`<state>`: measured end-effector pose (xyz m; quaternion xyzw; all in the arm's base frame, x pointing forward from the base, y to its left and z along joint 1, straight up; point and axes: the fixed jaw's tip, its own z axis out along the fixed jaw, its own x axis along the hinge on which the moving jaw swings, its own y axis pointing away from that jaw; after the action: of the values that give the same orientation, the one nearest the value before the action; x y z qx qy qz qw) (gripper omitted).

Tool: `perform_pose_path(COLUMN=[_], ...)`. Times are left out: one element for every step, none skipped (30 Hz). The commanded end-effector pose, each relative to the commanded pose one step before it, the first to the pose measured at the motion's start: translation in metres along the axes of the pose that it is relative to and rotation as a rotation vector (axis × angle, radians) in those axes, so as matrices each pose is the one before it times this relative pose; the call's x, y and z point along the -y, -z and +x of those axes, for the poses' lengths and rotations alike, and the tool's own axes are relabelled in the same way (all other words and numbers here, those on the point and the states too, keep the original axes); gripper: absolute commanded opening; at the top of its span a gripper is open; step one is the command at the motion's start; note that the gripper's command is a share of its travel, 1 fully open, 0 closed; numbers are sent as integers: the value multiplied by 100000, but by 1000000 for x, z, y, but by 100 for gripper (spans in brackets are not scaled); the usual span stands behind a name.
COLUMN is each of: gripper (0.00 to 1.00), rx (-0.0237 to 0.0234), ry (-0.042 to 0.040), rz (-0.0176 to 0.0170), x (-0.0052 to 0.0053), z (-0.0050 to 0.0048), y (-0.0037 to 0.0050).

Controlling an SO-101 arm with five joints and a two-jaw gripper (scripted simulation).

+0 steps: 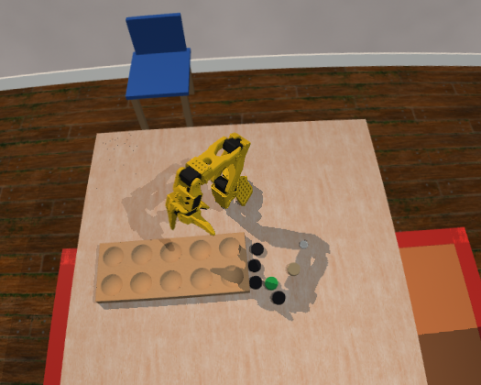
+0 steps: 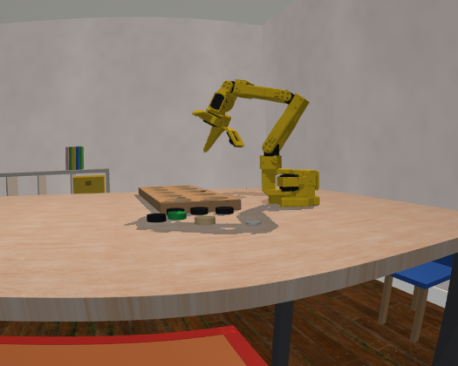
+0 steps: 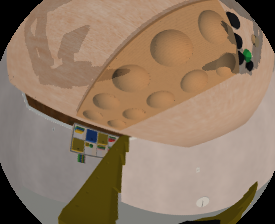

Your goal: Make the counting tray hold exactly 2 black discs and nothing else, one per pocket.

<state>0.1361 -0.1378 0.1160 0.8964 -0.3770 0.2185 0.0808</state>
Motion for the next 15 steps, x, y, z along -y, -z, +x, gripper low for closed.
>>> perform_pose_path(gripper=[100, 100, 100, 100, 100, 100, 100, 100, 100, 100, 100, 100, 100, 100, 100], rx=[-9285, 0, 0, 0, 465, 0, 0, 0, 0, 0, 0, 0, 0, 0, 0], ry=[881, 0, 0, 0, -203, 0, 0, 0, 0, 0, 0, 0, 0, 0, 0], rz=[826, 0, 0, 0, -37, 0, 0, 0, 0, 0, 0, 0, 0, 0, 0], x=[1927, 0, 0, 0, -72, 0, 0, 0, 0, 0, 0, 0, 0, 0, 0], z=[14459, 0, 0, 0, -192, 0, 0, 0, 0, 0, 0, 0, 0, 0, 0], y=[11915, 0, 0, 0, -608, 0, 0, 0, 0, 0, 0, 0, 0, 0, 0])
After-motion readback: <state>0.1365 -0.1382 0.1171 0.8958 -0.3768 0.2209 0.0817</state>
